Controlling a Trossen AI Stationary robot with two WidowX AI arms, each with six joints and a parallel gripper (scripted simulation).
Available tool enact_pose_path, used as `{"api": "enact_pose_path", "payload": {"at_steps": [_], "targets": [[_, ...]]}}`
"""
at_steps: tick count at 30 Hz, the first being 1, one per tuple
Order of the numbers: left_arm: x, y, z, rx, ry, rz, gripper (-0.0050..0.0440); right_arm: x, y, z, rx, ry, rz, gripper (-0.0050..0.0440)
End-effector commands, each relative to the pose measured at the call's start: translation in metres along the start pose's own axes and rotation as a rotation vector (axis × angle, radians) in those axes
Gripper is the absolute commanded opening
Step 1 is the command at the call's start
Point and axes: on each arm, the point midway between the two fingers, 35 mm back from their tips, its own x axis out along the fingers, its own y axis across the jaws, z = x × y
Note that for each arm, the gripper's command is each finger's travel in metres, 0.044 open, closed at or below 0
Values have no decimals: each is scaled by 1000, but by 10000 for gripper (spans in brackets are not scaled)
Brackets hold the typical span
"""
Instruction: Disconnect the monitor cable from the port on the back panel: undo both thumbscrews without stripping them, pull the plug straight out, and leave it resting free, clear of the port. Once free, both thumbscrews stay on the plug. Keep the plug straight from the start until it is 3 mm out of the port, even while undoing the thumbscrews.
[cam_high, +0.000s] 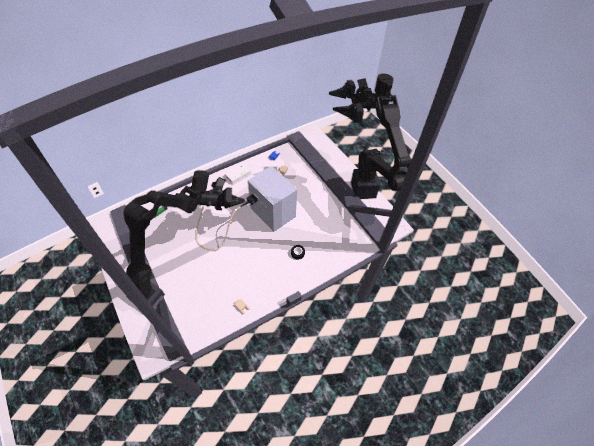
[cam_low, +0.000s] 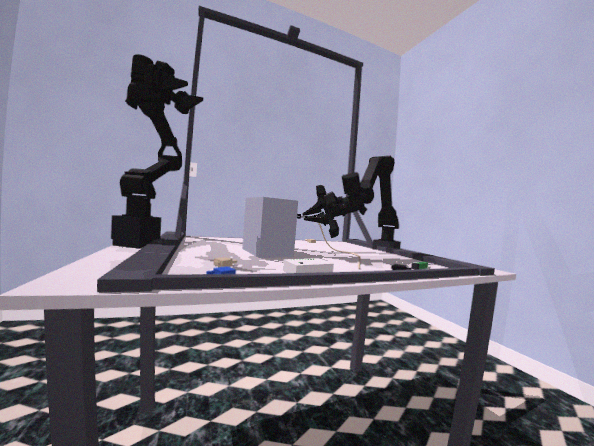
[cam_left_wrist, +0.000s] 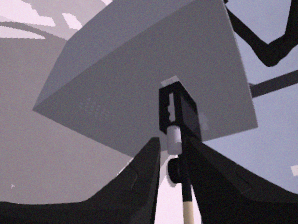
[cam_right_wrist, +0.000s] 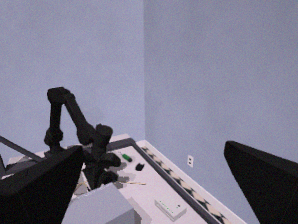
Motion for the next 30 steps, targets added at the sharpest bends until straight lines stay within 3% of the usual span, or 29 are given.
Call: {"api": "enact_pose_path", "payload": {"at_steps": [1,8,30], "targets": [[-3,-10,8,29,-17,-12,0,0,1,3,-4,-1,3,440],[-3,-10,8,23,-17,-16,0,0,1,3,-4,-1,3,440],[-2,-5,7,-170,-13,-153,0,0,1,3,-4,-1,3,440]]}}
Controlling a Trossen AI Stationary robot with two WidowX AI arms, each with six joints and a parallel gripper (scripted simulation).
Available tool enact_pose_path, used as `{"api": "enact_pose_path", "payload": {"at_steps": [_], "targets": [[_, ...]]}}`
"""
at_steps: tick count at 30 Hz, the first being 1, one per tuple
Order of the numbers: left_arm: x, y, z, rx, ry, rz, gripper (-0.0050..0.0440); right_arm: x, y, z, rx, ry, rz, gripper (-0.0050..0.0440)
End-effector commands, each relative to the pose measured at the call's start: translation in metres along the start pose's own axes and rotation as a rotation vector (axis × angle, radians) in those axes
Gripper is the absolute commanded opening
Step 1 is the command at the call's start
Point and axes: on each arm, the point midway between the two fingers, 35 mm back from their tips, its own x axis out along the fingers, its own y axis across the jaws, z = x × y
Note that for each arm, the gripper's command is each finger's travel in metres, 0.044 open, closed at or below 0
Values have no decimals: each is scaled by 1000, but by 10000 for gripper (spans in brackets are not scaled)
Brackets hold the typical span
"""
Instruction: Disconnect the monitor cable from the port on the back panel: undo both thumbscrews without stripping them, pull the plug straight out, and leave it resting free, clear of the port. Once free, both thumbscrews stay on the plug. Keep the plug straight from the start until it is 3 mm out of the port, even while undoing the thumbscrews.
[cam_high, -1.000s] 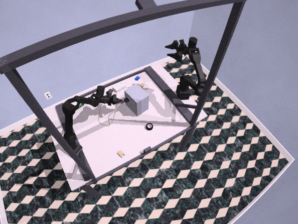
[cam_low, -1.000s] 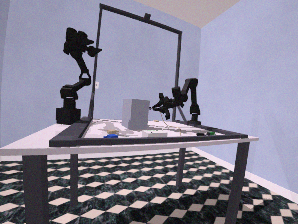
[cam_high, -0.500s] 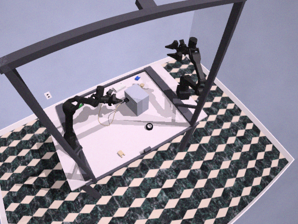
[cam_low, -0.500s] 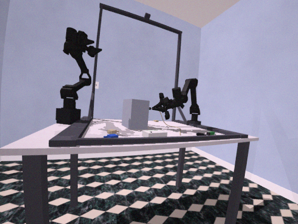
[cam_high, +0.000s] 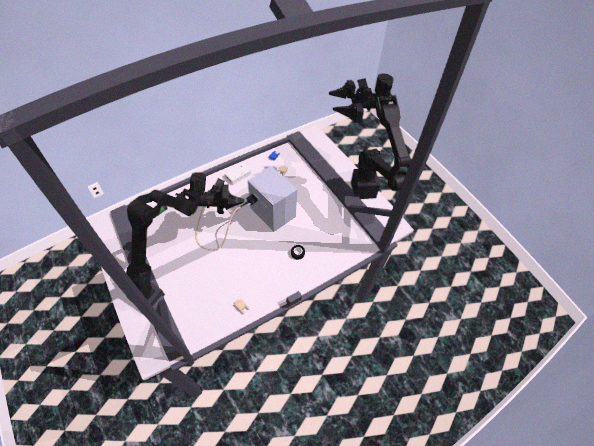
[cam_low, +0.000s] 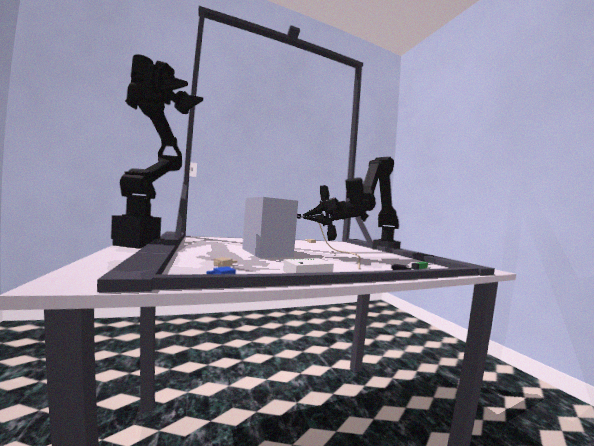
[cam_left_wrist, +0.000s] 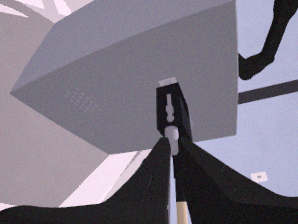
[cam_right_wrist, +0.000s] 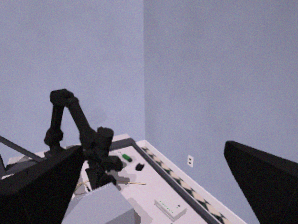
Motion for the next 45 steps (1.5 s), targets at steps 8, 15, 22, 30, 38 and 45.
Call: {"api": "enact_pose_path", "payload": {"at_steps": [8,15,22,30,38,45], "targets": [[-1,-7,6,-61,-14,-70,0,0,1,3,-4,-1,3,440],[-1,-6,5,-123,-13,-114,0,0,1,3,-4,-1,3,440],[-1,-4,5,-176,-13,-152,0,0,1,3,-4,-1,3,440],[0,-3,5,-234,-12,-192,0,0,1,3,-4,-1,3,440],[0,-1,4,-294,-11,-235,0,0,1,3,-4,-1,3,440],[0,-1,4,-294,-11,-235,72,0,1,3,-4,-1,3,440]]}}
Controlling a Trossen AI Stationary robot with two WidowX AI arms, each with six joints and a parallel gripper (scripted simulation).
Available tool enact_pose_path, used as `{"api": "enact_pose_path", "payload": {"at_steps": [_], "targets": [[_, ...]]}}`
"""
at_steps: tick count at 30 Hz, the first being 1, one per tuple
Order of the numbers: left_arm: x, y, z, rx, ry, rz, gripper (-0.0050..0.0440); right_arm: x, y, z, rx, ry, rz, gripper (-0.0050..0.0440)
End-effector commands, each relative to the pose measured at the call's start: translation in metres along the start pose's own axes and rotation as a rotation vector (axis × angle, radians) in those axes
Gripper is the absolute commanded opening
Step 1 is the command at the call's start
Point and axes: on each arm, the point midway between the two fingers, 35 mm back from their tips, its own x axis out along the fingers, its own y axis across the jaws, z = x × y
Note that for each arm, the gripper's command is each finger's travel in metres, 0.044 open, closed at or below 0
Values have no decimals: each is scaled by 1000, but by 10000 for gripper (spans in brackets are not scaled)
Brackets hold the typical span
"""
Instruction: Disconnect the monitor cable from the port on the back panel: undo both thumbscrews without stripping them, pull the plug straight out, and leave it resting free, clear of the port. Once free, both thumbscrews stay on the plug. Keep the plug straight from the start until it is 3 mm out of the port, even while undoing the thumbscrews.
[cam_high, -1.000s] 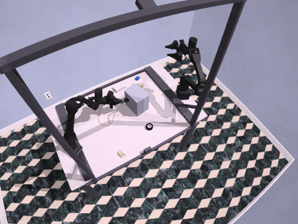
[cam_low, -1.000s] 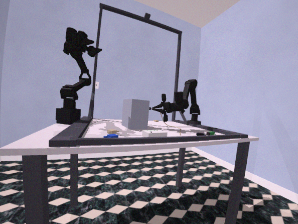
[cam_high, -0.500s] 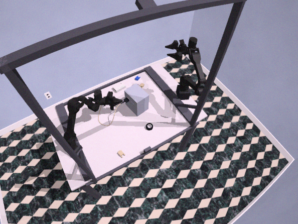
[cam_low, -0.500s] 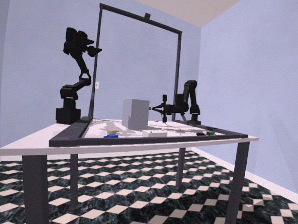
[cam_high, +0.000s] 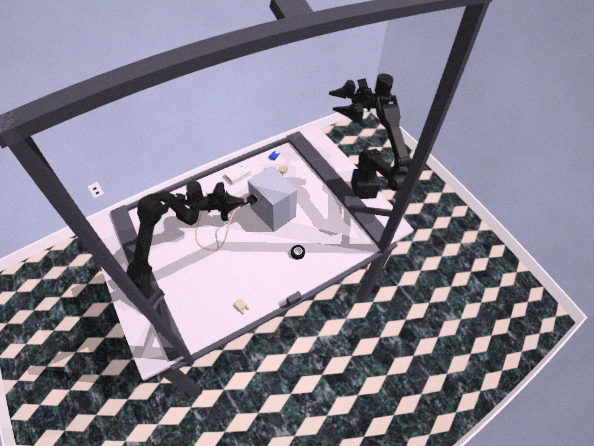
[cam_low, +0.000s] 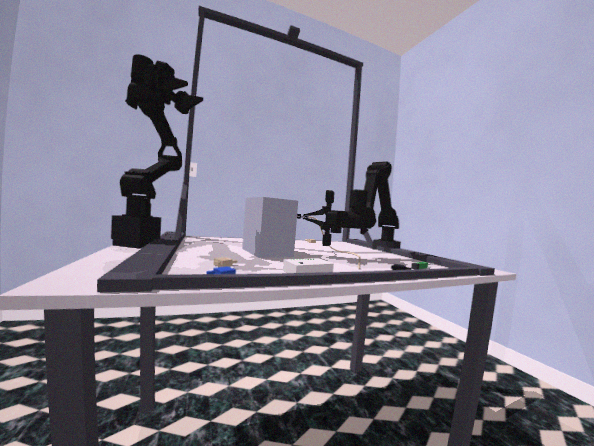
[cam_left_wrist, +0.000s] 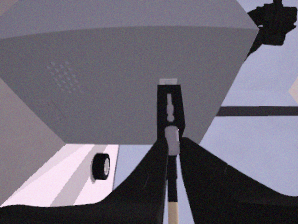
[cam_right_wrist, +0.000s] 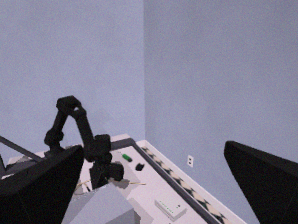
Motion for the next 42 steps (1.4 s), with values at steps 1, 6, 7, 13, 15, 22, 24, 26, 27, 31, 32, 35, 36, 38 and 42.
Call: {"api": "enact_pose_path", "payload": {"at_steps": [1,6,7,13,15,22,24,26,27,31,32,35,36,38,42], "targets": [[1,-10,3,15,-7,-17,96,0,1,3,-4,-1,3,440],[1,-10,3,15,-7,-17,216,0,1,3,-4,-1,3,440],[1,-10,3,15,-7,-17,240,0,1,3,-4,-1,3,440],[1,-10,3,15,-7,-17,336,0,1,3,-4,-1,3,440],[1,-10,3,15,-7,-17,384,0,1,3,-4,-1,3,440],[1,-10,3,15,-7,-17,440,0,1,3,-4,-1,3,440],[1,-10,3,15,-7,-17,440,0,1,3,-4,-1,3,440],[1,-10,3,15,-7,-17,440,0,1,3,-4,-1,3,440],[1,-10,3,18,-8,-15,440,0,1,3,-4,-1,3,440],[2,-11,4,45,-16,0,440,0,1,3,-4,-1,3,440],[3,-12,5,66,-22,14,440,0,1,3,-4,-1,3,440],[6,-15,8,149,-40,66,440,0,1,3,-4,-1,3,440],[7,-16,8,186,-45,91,440,0,1,3,-4,-1,3,440],[8,-23,9,282,-54,125,440,0,1,3,-4,-1,3,440],[8,-24,8,375,-49,203,440,0,1,3,-4,-1,3,440]]}}
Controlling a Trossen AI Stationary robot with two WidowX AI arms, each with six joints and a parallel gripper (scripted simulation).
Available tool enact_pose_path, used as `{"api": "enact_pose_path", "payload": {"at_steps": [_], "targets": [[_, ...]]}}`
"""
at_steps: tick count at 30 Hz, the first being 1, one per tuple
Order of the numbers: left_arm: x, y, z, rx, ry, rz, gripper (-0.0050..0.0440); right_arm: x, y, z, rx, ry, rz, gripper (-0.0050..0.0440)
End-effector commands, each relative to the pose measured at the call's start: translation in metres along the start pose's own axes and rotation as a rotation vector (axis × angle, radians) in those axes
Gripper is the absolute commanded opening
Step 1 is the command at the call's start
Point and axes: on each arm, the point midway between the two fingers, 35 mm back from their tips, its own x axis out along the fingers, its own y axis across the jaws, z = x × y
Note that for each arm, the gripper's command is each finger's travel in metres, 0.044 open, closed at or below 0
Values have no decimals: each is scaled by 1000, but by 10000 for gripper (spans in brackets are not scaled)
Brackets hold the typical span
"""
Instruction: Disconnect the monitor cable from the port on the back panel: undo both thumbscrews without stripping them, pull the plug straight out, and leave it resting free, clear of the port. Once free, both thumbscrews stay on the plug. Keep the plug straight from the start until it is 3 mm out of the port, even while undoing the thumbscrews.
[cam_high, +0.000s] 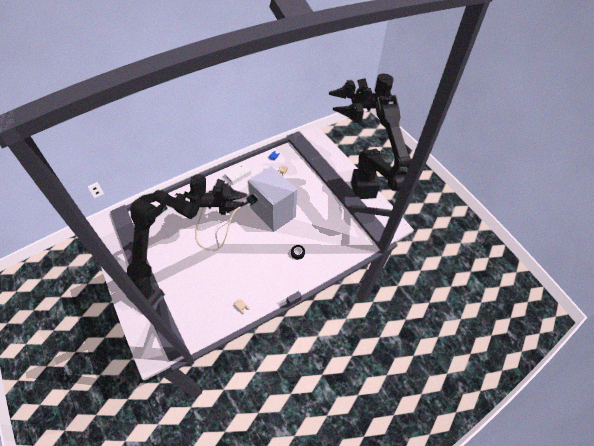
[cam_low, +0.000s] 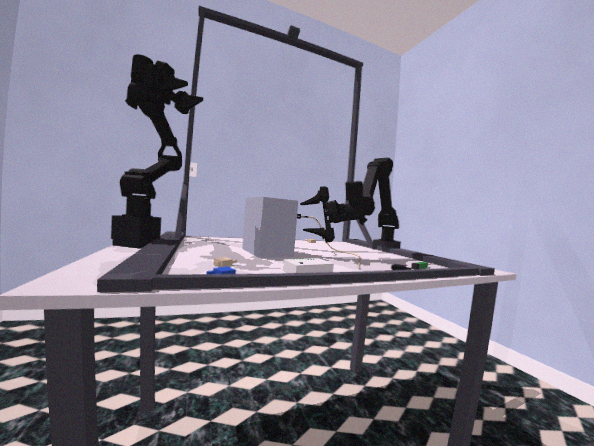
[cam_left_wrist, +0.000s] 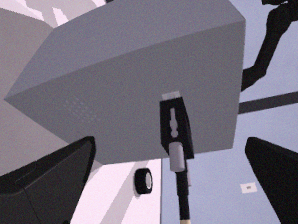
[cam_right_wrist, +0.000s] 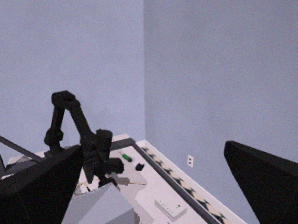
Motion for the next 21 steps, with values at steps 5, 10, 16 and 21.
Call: {"api": "enact_pose_path", "payload": {"at_steps": [5,10,16,21], "targets": [[-2,-17,3,167,10,87,440,0,1,3,-4,-1,3,440],[-5,-18,-1,243,33,142,440,0,1,3,-4,-1,3,440],[-5,-18,-1,243,33,142,320,0,1,3,-4,-1,3,440],[-5,-18,-1,243,33,142,224,0,1,3,-4,-1,3,440]]}}
